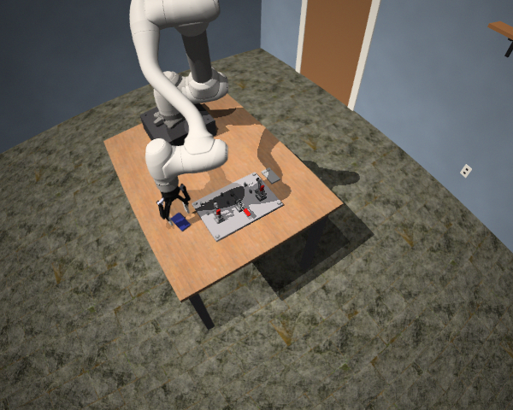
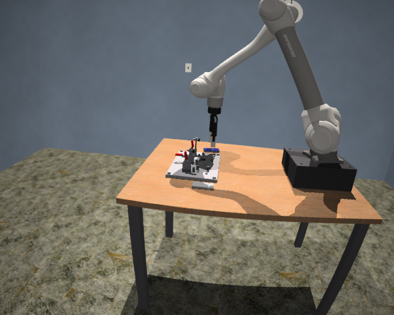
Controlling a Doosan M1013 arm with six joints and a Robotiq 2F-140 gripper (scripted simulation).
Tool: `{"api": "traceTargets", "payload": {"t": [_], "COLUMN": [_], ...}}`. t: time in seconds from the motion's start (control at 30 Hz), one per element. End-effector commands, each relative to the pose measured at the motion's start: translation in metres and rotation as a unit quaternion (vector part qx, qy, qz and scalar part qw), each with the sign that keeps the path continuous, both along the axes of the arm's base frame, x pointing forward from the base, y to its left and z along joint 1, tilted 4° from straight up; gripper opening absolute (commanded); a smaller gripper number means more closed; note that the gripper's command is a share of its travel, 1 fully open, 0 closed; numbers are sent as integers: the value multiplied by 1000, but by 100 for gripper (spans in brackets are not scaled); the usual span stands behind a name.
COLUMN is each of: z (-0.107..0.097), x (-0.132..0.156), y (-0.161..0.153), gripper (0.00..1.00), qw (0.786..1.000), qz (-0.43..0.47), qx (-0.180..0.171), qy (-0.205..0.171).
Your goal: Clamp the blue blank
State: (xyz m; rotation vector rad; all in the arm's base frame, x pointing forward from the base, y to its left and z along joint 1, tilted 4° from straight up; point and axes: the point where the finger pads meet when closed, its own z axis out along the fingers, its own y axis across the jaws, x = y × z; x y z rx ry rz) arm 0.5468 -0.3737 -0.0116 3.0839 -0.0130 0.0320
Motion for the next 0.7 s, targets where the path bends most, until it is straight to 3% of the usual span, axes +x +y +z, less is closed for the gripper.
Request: {"api": "traceTargets", "payload": {"t": [0.0,0.67], "z": [-1,-28], "x": [0,1], "y": [0,-2], "gripper": [58,58], "qw": [1000,1000], "qz": [0,0], "qx": [0,0], "qy": [0,0]}}
